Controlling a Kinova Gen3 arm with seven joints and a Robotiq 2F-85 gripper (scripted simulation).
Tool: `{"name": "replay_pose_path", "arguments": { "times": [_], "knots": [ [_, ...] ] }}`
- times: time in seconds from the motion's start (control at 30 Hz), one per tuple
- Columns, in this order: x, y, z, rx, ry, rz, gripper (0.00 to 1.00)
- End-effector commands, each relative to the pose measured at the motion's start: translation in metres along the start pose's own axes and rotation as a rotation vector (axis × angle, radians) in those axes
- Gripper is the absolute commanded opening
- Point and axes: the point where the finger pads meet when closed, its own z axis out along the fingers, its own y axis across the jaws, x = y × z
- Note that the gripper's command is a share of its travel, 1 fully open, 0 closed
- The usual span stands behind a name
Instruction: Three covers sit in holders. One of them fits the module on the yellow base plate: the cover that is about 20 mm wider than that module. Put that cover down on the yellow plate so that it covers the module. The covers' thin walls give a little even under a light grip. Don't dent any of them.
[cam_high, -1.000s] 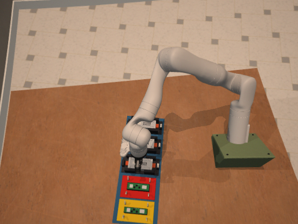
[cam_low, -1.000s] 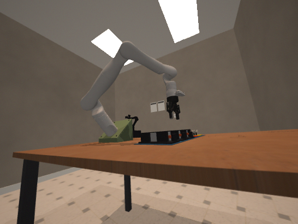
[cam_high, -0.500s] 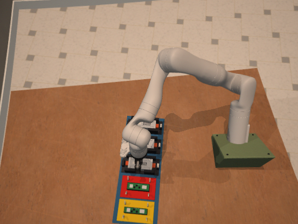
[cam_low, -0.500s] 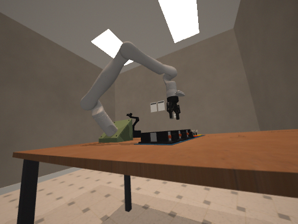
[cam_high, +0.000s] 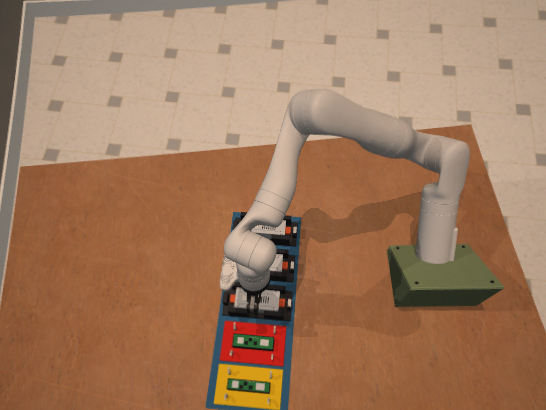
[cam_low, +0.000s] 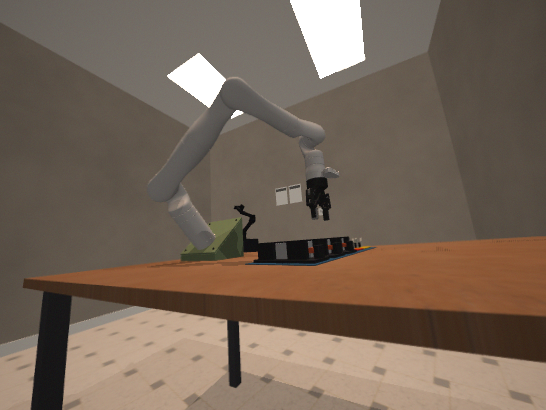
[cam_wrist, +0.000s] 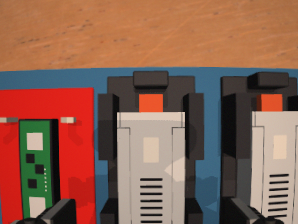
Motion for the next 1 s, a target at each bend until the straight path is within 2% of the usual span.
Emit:
{"name": "replay_pose_path", "arguments": {
  "times": [0.0,0.27,0.5,0.83,0.97],
  "knots": [
    [0.0,0.0,0.003,0.001,0.002,0.0,1.0],
    [0.0,0.0,0.019,0.001,0.002,0.0,1.0],
    [0.0,0.0,0.019,0.001,0.002,0.0,1.0],
    [0.0,0.0,0.039,0.001,0.002,0.0,1.0],
    [0.0,0.0,0.039,0.001,0.002,0.0,1.0]
  ]
}}
